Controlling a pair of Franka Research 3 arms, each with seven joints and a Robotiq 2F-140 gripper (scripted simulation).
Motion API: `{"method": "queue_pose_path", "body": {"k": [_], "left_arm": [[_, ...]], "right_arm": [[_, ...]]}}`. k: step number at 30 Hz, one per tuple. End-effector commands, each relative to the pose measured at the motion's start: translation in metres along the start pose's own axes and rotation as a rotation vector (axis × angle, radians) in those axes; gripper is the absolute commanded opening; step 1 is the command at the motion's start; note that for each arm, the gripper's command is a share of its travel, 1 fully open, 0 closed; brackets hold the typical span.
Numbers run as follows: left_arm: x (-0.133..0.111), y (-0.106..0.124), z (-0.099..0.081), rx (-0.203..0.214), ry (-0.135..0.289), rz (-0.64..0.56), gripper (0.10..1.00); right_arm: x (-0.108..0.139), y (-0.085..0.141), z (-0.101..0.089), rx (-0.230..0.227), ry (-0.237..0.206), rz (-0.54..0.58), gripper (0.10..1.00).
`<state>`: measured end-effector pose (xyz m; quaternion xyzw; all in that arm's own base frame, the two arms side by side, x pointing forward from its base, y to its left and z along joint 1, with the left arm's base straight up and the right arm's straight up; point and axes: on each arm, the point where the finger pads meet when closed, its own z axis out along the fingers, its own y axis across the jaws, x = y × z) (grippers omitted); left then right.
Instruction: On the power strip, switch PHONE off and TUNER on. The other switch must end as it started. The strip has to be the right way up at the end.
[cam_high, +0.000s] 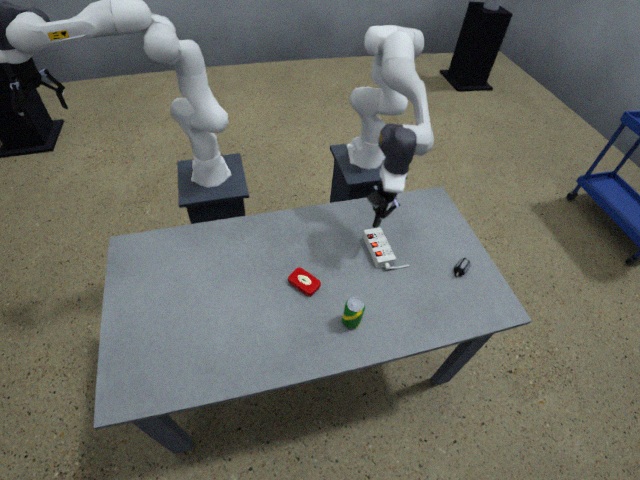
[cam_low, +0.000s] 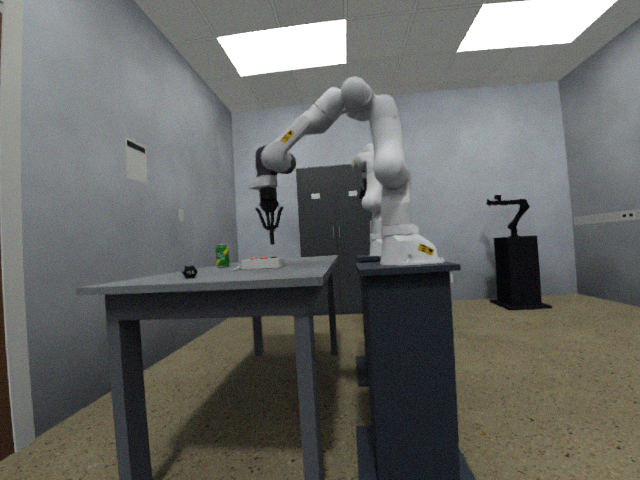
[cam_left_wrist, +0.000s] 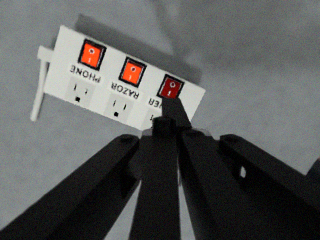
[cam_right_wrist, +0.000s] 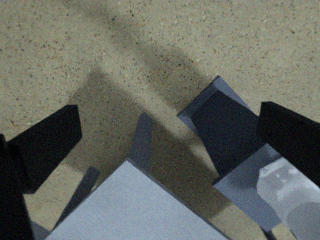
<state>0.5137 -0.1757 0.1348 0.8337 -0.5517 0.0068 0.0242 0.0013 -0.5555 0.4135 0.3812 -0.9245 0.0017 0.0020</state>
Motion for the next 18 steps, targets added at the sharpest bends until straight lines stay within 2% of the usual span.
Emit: {"method": "queue_pose_path", "body": {"k": [1,12,14,15,18], "left_arm": [[0.0022,0.0005,-0.0005,0.013,-0.004,-0.279,0.099],[0.0022,0.0005,-0.0005,0.005,0.01,-0.583,0.099],[0.0022,0.0005,-0.0005,0.005,0.01,-0.583,0.099],[0.0022,0.0005,-0.0005,0.005,0.01,-0.654,0.099],[0.0022,0.0005,-0.0005,0.007,0.009,-0.73,0.099]], "right_arm": [[0.0,0.0,-0.0001,0.0,0.0,0.0,1.0],[0.0,0.0,-0.0001,0.0,0.0,0.0,1.0],[0.0,0.0,-0.0001,0.0,0.0,0.0,1.0],[0.0,0.0,-0.0001,0.0,0.0,0.0,1.0],[0.0,0.0,-0.0001,0.0,0.0,0.0,1.0]]}}
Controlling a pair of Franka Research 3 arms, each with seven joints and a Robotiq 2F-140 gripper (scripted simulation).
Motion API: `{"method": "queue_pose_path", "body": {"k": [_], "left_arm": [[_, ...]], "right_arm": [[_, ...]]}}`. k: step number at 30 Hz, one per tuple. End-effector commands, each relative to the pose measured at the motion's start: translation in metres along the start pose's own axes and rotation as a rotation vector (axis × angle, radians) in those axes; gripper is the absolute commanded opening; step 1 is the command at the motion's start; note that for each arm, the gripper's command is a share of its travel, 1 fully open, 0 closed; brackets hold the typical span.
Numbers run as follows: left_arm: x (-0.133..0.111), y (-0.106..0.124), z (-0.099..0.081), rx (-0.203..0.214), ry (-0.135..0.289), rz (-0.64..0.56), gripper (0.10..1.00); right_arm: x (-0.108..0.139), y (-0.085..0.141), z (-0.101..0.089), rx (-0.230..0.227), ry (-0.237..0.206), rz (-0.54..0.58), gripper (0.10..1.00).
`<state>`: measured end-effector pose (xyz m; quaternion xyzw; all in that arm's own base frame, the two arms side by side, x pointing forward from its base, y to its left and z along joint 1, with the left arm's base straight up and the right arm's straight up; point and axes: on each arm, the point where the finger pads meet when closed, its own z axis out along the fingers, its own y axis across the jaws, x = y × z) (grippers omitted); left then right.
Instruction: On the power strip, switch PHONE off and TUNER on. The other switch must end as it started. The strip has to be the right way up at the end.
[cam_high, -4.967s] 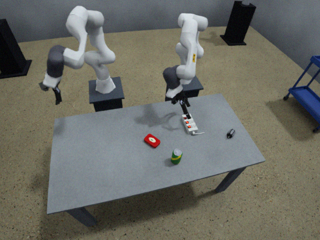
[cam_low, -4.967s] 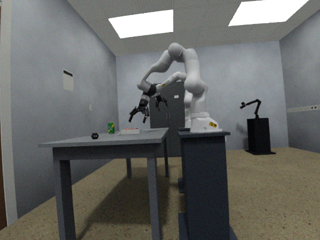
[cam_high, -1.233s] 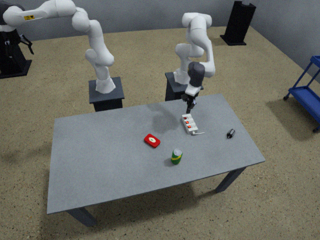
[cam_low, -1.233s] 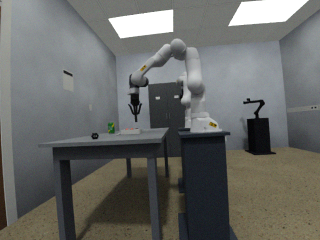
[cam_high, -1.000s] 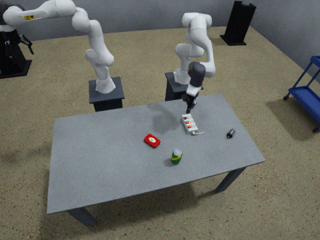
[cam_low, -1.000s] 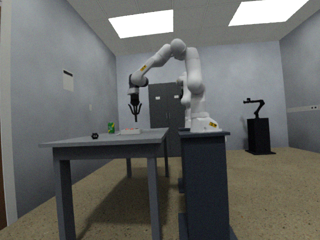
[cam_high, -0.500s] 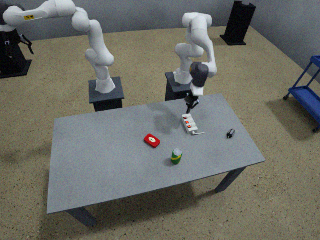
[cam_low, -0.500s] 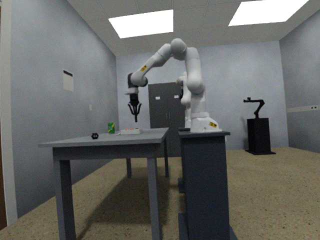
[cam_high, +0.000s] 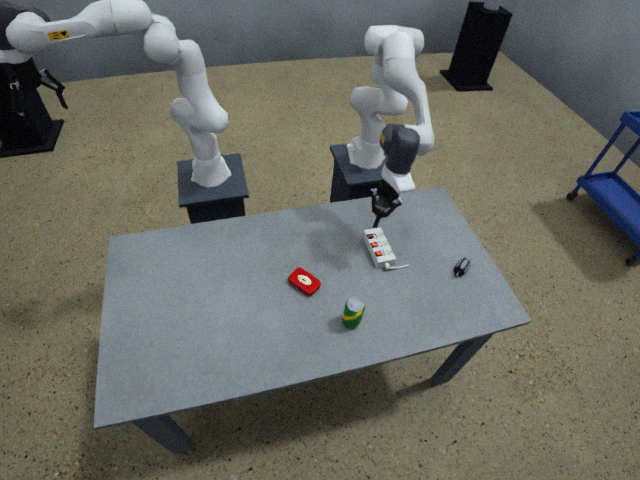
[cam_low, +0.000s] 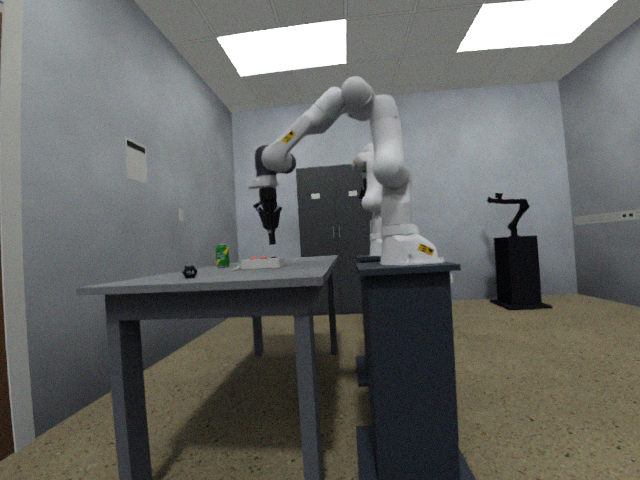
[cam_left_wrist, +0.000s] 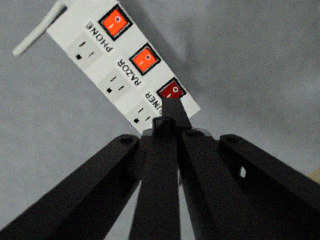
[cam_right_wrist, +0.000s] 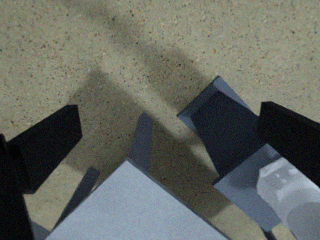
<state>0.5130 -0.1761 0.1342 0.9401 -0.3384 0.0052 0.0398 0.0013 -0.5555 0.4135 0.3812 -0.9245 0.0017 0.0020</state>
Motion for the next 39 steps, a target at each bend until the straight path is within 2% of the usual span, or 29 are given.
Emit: {"method": "queue_pose_path", "body": {"k": [1,11,13,14,18,39], "left_arm": [[0.0021,0.0007,-0.0011,0.033,-0.004,-0.277,0.099],[0.0021,0.0007,-0.0011,0.054,-0.007,-0.526,0.099],[0.0021,0.0007,-0.0011,0.054,-0.007,-0.526,0.099],[0.0021,0.0007,-0.0011,0.064,-0.008,-0.591,0.099],[0.0021,0.0007,-0.0011,0.081,-0.011,-0.678,0.099],[0.0018,0.0002,0.0068,0.081,-0.011,-0.679,0.099]], "right_arm": [[0.0,0.0,-0.0001,0.0,0.0,0.0,1.0],[0.0,0.0,-0.0001,0.0,0.0,0.0,1.0],[0.0,0.0,-0.0001,0.0,0.0,0.0,1.0],[0.0,0.0,-0.0001,0.0,0.0,0.0,1.0],[0.0,0.0,-0.0001,0.0,0.0,0.0,1.0],[0.0,0.0,-0.0001,0.0,0.0,0.0,1.0]]}}
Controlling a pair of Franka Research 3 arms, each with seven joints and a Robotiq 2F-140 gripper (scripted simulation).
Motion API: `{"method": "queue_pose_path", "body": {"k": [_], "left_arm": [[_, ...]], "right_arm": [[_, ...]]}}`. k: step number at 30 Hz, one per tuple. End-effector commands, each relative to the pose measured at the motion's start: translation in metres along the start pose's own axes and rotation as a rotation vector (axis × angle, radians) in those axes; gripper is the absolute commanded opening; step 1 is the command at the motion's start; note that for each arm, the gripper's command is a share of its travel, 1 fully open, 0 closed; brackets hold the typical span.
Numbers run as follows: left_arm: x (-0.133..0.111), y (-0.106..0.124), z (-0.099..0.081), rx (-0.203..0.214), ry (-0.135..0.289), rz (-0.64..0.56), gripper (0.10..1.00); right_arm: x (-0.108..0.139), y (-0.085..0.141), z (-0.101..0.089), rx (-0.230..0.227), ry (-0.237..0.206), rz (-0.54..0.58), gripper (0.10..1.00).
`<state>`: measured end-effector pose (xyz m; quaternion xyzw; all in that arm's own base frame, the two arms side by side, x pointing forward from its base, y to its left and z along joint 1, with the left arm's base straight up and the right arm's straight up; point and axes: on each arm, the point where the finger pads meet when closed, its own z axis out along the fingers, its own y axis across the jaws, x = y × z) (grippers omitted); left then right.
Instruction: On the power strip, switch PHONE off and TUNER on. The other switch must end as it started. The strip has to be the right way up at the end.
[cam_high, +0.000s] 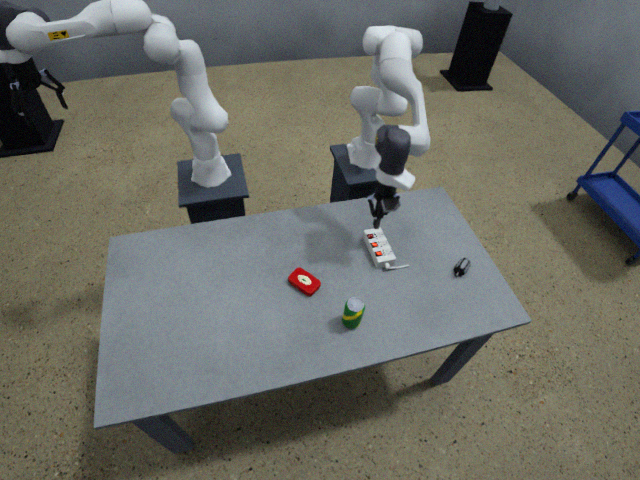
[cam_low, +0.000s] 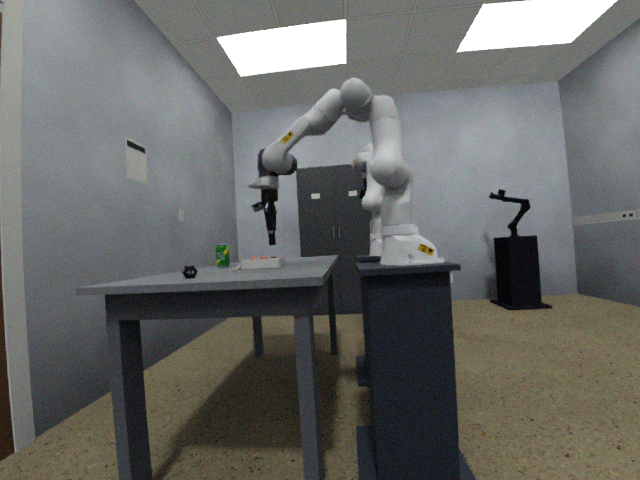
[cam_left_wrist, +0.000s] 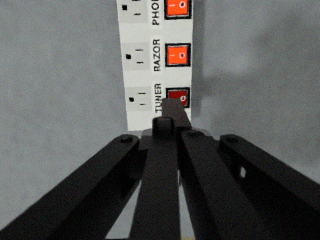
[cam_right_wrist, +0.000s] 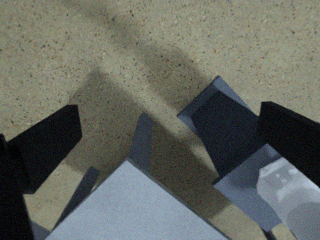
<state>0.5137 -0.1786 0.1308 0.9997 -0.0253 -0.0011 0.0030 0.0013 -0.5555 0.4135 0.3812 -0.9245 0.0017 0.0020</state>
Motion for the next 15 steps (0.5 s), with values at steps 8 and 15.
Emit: {"method": "queue_pose_path", "body": {"k": [8,15], "left_arm": [[0.0,-0.001,0.011,0.006,0.002,-0.038,0.099],[0.0,-0.001,0.022,0.006,0.002,-0.038,0.099]], "right_arm": [[0.0,0.0,0.0,0.0,0.0,0.0,1.0],[0.0,0.0,0.0,0.0,0.0,0.0,1.0]]}}
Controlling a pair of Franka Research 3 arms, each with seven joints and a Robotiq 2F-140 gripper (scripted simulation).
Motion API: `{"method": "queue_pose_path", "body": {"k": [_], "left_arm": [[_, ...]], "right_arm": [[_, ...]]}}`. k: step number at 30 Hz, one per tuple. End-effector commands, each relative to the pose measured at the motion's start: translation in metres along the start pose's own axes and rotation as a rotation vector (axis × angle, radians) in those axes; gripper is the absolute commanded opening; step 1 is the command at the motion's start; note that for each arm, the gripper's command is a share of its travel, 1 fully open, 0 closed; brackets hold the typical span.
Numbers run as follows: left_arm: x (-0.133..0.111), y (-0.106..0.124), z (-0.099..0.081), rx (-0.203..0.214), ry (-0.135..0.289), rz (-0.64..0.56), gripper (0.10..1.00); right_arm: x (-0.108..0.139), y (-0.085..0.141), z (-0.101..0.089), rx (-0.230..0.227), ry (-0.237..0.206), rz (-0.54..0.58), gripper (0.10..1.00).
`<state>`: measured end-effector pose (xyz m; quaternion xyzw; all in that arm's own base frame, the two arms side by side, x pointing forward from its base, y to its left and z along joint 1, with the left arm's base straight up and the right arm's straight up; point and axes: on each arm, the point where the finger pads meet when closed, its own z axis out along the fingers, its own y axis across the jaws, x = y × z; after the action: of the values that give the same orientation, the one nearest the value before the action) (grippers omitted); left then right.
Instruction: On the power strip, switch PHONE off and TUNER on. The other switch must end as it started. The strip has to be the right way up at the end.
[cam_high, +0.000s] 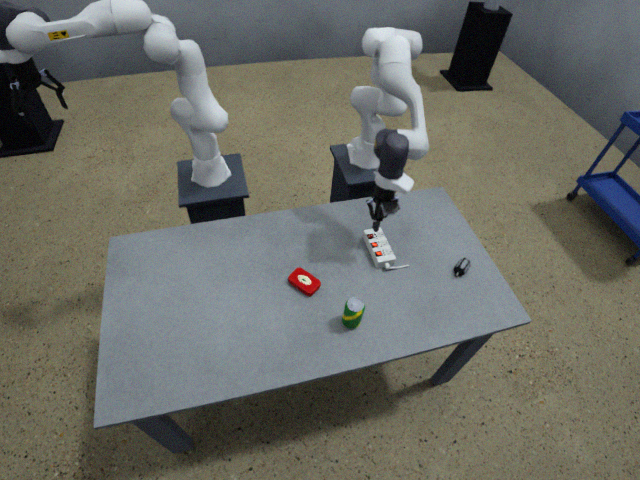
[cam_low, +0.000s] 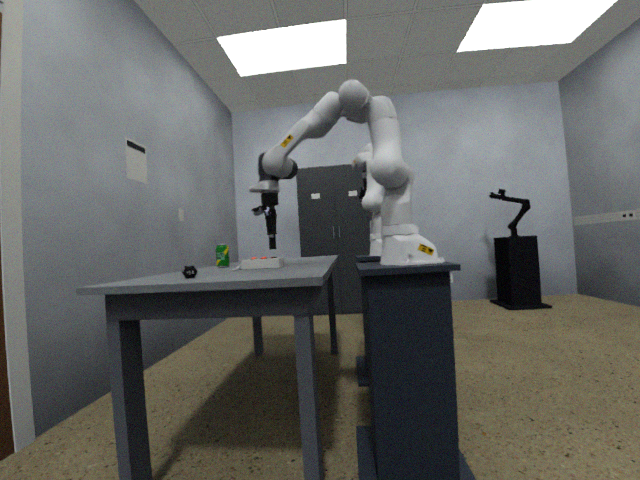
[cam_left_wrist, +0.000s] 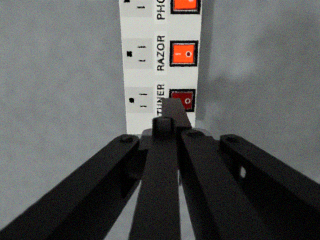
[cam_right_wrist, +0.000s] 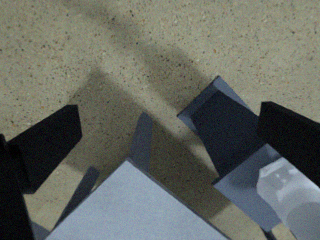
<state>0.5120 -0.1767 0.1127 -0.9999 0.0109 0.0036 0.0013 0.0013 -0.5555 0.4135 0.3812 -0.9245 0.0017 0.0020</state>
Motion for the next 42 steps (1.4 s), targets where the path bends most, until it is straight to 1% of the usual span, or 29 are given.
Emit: {"method": "queue_pose_path", "body": {"k": [1,8,21,42], "left_arm": [[0.002,0.002,0.006,-0.002,0.007,-0.01,0.099],[0.002,0.002,0.016,-0.002,0.007,-0.01,0.099],[0.002,0.002,0.026,-0.002,0.007,-0.01,0.099],[0.002,0.002,0.028,-0.002,0.007,-0.01,0.099]], "right_arm": [[0.0,0.0,0.0,0.0,0.0,0.0,1.0],[0.0,0.0,0.0,0.0,0.0,0.0,1.0],[0.0,0.0,0.0,0.0,0.0,0.0,1.0],[0.0,0.0,0.0,0.0,0.0,0.0,1.0]]}}
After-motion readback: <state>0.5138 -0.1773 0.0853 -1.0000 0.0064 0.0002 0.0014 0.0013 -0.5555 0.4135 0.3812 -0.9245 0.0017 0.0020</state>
